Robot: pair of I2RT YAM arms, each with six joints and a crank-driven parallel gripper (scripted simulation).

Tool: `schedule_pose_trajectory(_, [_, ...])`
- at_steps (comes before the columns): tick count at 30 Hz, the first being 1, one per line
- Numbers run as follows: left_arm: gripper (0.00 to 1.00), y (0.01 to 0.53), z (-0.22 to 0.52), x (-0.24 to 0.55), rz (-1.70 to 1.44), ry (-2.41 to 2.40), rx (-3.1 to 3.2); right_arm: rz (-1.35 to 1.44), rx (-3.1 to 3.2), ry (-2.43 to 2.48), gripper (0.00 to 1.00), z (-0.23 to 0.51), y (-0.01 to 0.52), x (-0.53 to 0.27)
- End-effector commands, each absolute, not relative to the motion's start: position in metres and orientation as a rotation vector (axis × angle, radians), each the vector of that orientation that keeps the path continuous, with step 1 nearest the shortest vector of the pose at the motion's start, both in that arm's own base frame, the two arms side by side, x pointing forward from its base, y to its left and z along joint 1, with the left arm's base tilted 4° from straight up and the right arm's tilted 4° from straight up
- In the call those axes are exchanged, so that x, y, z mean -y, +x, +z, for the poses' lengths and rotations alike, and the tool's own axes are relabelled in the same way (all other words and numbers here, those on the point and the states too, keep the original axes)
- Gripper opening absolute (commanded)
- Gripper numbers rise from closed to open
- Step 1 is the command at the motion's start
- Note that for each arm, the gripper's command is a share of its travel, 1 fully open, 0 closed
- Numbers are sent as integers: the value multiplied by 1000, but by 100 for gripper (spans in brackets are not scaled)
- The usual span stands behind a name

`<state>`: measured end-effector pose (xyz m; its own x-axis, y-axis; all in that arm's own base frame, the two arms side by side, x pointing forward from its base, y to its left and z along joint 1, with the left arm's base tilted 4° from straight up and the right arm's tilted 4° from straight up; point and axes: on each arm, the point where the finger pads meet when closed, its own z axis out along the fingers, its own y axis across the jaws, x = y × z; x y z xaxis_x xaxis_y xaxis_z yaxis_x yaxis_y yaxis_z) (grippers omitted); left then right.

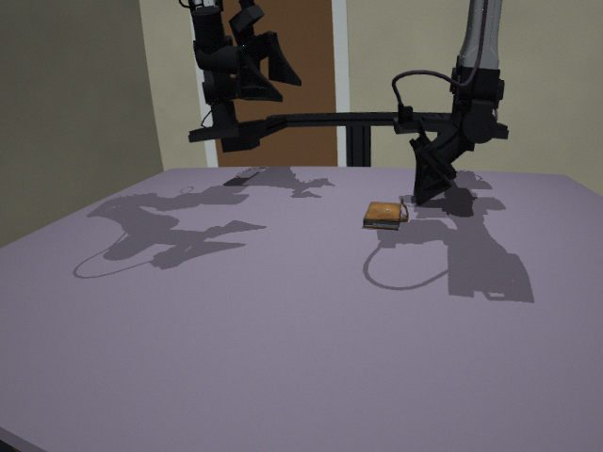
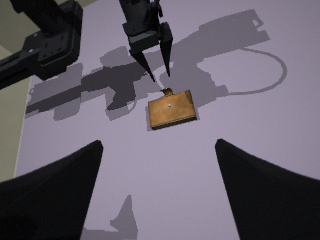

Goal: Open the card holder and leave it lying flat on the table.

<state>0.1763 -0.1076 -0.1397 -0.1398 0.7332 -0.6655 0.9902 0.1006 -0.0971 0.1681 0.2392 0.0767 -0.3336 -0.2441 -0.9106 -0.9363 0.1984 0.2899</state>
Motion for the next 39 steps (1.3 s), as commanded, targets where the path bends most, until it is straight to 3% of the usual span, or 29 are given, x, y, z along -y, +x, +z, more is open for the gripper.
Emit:
schedule_pose_trajectory(1, [39, 175, -136, 124, -796, 1816, -1687, 1167, -1736, -1069, 100, 78, 175, -238])
schedule_pose_trajectory(27, [39, 181, -154, 143, -799, 1807, -1684, 1170, -1733, -1077, 100, 79, 175, -238])
schedule_pose_trajectory(28, [33, 179, -154, 143, -810, 1805, -1688, 1170, -1733, -1077, 100, 79, 175, -238])
schedule_pose_trajectory(34, [14, 180, -153, 142, -795, 1805, -1676, 1170, -1733, -1077, 100, 79, 175, -238])
schedule_pose_trajectory(35, [2, 179, -153, 142, -796, 1805, -1677, 1170, -1733, -1077, 100, 79, 175, -238])
schedule_pose_trajectory(36, [14, 178, -153, 142, -797, 1805, -1677, 1170, -1733, -1077, 100, 79, 175, -238])
schedule_pose_trajectory(39, [17, 182, -151, 143, -786, 1795, -1693, 1170, -1733, -1077, 100, 79, 175, -238])
